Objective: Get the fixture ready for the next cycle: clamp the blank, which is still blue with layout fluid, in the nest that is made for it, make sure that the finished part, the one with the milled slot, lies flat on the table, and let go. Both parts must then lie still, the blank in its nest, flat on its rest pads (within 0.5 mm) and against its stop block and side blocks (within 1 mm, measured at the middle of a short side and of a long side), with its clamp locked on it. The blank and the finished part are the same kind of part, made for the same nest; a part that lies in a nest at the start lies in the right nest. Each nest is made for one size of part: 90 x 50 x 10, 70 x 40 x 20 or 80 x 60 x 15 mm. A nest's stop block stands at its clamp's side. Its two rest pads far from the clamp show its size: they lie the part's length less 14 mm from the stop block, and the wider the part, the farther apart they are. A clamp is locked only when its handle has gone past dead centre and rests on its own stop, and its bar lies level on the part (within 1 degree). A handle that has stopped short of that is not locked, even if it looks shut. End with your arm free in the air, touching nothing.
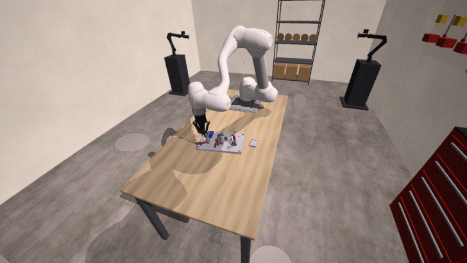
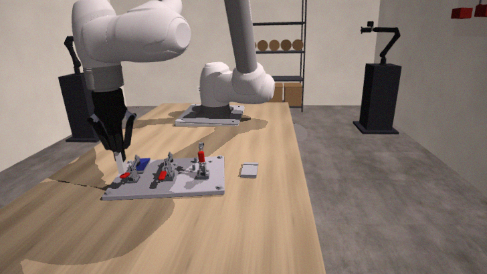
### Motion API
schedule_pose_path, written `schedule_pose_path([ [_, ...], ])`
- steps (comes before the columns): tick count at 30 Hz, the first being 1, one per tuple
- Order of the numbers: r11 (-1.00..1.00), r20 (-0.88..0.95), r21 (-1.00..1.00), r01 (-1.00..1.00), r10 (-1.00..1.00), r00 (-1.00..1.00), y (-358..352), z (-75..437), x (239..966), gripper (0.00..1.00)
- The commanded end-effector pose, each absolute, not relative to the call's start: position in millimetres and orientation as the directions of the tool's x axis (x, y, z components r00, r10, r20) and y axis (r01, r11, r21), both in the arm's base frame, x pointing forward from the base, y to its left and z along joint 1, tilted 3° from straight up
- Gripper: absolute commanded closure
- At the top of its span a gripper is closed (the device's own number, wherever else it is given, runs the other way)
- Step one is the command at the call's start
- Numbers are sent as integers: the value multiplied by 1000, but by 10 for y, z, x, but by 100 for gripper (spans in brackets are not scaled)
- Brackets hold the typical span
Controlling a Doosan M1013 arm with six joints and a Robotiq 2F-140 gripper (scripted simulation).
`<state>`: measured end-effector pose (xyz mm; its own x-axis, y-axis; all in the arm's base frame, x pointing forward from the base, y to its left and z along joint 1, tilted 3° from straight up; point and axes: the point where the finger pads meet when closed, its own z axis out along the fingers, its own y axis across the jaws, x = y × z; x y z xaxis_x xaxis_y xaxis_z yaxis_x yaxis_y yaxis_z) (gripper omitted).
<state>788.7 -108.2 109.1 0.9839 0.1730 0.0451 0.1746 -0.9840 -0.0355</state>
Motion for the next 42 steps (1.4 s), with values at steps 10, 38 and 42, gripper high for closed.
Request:
schedule_pose_path([
  [10,-984,45,-36,175,173,984,-1084,1136,7885,100],
  [38,-984,45,-36,175,173,984,-1086,1178,7883,100],
  [42,-984,45,-36,175,173,984,-1085,1155,7884,100],
])
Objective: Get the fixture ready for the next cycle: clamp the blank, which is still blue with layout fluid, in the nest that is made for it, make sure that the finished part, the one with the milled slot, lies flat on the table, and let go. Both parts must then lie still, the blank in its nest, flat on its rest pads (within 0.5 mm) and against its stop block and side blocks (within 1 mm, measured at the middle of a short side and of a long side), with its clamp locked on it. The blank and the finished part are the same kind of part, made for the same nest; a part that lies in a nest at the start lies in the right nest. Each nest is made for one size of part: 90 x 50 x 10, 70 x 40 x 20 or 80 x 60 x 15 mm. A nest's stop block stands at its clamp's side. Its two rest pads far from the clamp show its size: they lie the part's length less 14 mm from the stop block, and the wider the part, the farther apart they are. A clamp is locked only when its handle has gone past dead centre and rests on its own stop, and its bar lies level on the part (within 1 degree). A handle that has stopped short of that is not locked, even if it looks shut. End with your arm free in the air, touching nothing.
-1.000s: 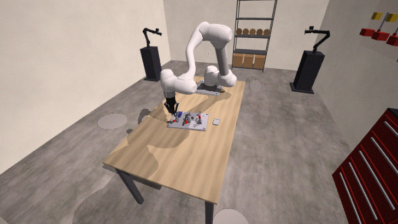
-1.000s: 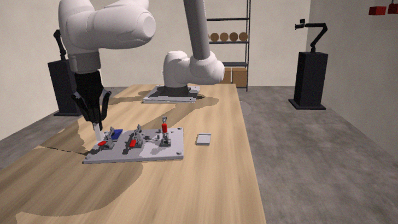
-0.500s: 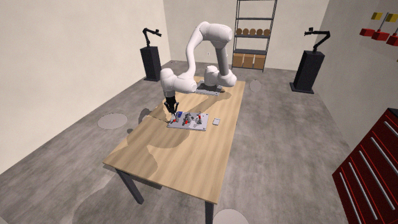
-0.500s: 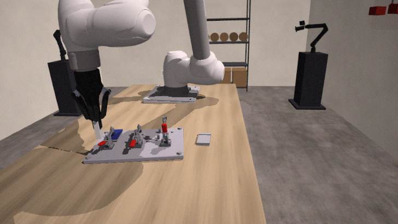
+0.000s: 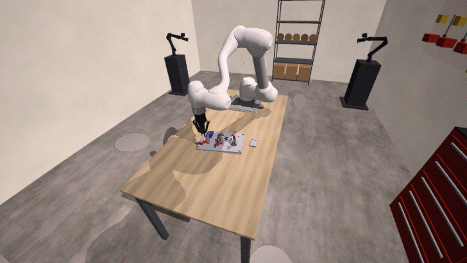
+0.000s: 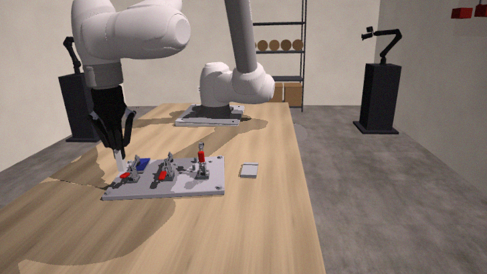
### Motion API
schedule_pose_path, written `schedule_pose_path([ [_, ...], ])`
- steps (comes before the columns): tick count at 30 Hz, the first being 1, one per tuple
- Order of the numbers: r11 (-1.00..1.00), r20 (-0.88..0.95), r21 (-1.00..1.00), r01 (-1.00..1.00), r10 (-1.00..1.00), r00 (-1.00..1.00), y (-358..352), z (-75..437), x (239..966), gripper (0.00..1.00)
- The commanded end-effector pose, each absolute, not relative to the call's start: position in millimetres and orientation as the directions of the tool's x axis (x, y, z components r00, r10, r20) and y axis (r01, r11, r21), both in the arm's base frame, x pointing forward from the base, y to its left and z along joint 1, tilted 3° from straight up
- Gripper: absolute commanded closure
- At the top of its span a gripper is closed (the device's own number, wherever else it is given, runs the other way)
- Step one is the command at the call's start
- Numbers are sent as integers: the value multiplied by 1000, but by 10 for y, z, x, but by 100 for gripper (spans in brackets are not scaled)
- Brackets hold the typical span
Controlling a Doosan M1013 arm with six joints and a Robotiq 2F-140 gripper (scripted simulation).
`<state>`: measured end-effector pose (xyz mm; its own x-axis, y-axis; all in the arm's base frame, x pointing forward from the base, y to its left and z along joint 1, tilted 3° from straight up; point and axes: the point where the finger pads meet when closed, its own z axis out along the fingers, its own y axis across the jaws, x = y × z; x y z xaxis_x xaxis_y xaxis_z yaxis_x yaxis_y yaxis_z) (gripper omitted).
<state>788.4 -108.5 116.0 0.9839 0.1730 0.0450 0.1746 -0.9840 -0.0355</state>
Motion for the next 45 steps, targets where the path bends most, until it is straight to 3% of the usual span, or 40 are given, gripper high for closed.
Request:
schedule_pose_path([
  [1,-984,45,-36,175,173,984,-1085,1155,7884,100],
  [45,-984,45,-36,175,173,984,-1082,1084,7887,100],
])
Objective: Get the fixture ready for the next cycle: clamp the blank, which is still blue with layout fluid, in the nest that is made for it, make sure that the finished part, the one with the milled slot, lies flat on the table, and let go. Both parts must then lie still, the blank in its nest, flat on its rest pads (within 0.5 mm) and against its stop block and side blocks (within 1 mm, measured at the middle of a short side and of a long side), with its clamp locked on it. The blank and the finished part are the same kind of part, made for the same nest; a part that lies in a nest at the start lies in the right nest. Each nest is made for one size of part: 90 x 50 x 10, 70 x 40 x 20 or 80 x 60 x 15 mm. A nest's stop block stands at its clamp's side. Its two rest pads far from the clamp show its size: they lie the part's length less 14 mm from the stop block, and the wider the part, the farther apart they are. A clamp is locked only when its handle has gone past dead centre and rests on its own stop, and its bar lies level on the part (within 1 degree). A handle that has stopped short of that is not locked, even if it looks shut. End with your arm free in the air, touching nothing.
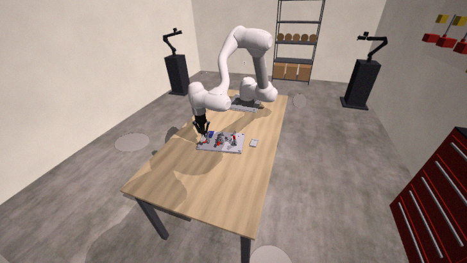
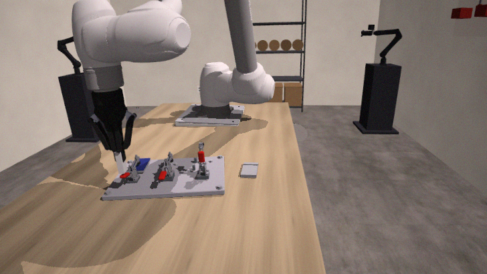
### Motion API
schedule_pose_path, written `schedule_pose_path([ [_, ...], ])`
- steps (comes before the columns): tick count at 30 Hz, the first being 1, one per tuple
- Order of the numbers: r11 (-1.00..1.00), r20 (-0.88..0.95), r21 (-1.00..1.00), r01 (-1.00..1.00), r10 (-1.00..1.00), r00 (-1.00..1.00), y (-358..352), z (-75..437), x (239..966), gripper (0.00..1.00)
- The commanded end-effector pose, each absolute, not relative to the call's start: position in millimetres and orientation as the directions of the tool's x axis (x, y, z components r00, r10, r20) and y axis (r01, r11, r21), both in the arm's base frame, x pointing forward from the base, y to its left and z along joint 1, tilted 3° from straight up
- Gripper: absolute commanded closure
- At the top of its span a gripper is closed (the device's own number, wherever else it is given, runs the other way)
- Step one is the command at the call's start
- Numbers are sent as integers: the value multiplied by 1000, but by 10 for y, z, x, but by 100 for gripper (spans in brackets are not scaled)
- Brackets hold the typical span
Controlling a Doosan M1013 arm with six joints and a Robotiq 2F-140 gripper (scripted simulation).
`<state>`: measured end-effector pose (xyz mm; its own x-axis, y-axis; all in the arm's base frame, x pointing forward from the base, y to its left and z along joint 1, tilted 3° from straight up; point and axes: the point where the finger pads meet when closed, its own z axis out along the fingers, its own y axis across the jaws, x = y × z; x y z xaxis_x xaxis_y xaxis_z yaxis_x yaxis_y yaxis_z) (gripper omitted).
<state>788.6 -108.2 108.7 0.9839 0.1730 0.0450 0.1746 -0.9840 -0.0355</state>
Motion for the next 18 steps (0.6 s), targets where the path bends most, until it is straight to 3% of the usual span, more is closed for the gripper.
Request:
schedule_pose_path([
  [1,-984,45,-36,175,173,984,-1082,1084,7887,100],
  [18,-984,45,-36,175,173,984,-1081,1064,7887,100],
])
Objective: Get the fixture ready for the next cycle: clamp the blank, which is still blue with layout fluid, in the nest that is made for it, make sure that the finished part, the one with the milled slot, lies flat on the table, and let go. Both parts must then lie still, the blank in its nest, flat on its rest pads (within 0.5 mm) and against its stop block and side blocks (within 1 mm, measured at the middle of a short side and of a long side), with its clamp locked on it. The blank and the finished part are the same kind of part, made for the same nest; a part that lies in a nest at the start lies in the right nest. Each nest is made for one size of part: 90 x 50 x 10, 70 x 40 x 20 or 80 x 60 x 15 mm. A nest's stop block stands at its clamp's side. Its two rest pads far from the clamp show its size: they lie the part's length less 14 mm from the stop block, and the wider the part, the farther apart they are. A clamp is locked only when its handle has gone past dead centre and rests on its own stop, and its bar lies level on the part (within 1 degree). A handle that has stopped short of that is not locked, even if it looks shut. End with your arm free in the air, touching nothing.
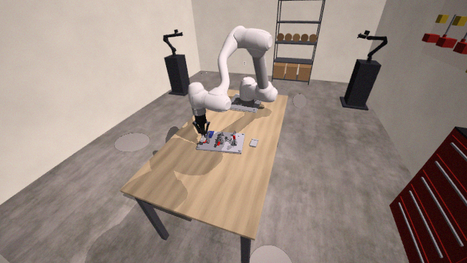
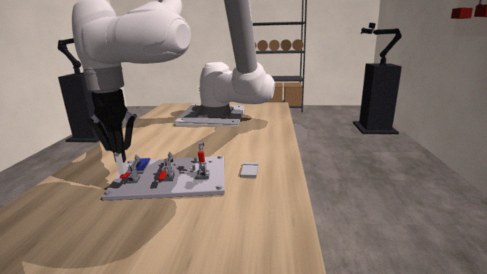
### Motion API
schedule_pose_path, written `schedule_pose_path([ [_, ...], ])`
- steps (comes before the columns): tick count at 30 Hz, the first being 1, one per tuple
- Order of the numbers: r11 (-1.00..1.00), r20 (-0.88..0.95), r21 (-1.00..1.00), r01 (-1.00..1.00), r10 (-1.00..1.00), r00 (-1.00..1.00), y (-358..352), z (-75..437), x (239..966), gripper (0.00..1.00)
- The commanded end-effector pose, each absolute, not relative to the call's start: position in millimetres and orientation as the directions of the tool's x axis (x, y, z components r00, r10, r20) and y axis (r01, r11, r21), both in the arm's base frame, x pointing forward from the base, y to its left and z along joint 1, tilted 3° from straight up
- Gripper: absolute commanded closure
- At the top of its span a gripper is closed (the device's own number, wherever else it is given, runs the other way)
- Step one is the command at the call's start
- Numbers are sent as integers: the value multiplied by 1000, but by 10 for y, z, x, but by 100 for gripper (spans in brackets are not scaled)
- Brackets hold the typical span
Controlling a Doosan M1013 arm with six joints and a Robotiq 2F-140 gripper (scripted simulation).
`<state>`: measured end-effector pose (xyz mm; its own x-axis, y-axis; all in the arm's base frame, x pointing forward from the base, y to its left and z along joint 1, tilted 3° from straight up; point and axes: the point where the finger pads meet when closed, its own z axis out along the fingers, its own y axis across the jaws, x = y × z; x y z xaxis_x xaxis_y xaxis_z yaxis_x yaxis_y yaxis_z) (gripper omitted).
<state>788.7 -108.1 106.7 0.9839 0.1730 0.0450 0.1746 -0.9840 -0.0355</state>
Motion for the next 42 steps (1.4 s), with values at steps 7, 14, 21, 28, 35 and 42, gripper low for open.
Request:
schedule_pose_path([
  [7,-984,45,-36,175,173,984,-1081,1064,7887,100],
  [14,-984,45,-36,175,173,984,-1081,1058,7888,100],
  [21,-984,45,-36,175,173,984,-1080,1044,7888,100],
  [28,-984,45,-36,175,173,984,-1080,1044,7888,100],
  [35,-984,45,-36,175,173,984,-1079,1026,7889,100],
  [42,-984,45,-36,175,173,984,-1079,1024,7889,100],
])
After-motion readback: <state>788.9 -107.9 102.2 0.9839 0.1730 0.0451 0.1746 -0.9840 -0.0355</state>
